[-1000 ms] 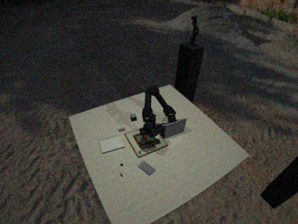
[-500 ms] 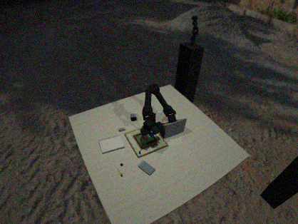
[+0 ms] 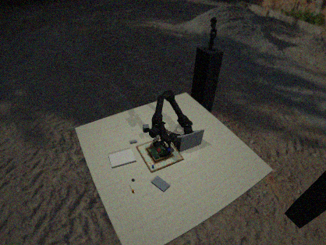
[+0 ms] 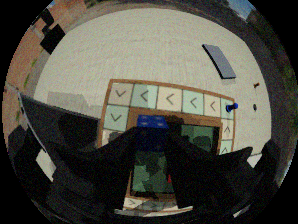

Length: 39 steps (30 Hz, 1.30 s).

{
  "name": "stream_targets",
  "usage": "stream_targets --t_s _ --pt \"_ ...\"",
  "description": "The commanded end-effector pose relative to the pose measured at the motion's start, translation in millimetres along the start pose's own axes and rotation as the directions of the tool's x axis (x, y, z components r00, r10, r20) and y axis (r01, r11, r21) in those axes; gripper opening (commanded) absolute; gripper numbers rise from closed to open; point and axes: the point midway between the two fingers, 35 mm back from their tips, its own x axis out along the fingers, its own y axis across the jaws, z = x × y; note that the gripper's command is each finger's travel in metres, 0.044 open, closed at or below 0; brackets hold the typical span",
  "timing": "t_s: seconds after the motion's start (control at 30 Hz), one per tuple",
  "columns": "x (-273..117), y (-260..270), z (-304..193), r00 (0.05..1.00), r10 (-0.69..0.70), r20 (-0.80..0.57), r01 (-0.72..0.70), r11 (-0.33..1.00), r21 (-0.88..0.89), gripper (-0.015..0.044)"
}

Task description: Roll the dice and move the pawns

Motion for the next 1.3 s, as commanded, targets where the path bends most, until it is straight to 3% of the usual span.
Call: stream_targets --t_s 0.0,0.23,0.37,0.57,1.27 --pt "0 0 1 0.99 -0.018 0.14 0.02 1.0 -0.017 0.0" --pt "0 0 -1 0.938 -0.082 0.337 0.099 0.995 -0.032 0.0" --pt "-3 0 -1 0.936 -0.085 0.342 0.102 0.994 -0.033 0.0" --pt "-52 -6 -3 0.936 -0.085 0.343 0.102 0.994 -0.032 0.0" --pt "-49 -4 -5 0.938 -0.085 0.336 0.103 0.994 -0.037 0.0"
